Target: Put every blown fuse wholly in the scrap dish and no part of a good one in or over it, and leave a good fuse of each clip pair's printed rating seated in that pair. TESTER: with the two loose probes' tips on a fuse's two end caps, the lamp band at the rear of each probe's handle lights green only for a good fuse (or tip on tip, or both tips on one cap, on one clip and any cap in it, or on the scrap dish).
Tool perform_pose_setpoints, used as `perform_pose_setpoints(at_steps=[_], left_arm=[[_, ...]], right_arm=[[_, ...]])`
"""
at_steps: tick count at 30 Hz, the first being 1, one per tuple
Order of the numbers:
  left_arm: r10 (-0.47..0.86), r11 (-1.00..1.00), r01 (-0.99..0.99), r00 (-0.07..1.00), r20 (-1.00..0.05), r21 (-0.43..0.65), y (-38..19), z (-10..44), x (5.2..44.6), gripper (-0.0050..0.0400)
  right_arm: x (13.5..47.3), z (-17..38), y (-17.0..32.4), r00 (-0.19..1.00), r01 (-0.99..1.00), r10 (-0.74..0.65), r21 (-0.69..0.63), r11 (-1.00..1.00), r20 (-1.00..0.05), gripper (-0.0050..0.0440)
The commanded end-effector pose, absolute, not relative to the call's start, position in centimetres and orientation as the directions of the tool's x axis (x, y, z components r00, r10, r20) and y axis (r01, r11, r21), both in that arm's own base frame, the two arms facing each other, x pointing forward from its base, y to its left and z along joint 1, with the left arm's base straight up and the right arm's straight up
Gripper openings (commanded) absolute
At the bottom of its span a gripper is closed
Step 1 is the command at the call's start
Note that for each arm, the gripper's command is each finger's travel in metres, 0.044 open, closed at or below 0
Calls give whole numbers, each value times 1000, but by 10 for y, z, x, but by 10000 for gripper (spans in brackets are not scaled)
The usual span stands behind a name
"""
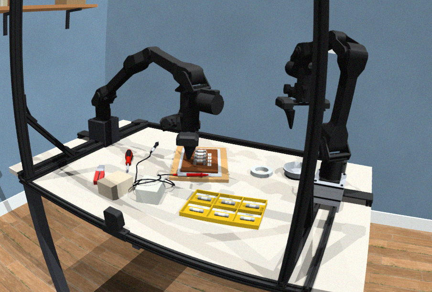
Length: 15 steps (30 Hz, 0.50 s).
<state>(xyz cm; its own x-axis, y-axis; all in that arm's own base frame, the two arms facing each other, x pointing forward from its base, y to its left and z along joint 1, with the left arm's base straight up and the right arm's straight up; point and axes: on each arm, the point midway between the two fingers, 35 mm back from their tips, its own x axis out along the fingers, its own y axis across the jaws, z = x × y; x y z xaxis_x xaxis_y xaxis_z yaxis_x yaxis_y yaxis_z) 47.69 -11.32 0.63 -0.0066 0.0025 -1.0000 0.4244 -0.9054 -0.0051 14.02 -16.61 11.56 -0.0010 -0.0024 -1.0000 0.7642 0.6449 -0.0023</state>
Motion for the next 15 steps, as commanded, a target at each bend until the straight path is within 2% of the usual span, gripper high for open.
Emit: perform_pose_setpoints(at_steps=[1, 10, 11, 15], left_arm=[[-7, -906, 424, 31, -999, 20, -114, 21, 483, 89], [-6, -906, 423, 22, -1000, 15, -114, 15, 484, 89], [-7, -905, 424, 35, -999, 21, -115, 25, 483, 400], [-7, -865, 502, 32, -999, 22, -106, 28, 473, 400]], right_arm=[[143, 120, -170, 11, 764, -13, 0, 645, -1000, 400], [143, 120, -170, 11, 764, -13, 0, 645, -1000, 400], [143, 120, -170, 11, 764, -13, 0, 645, -1000, 400], [143, 120, -170, 11, 764, -13, 0, 645, -1000, 400]])
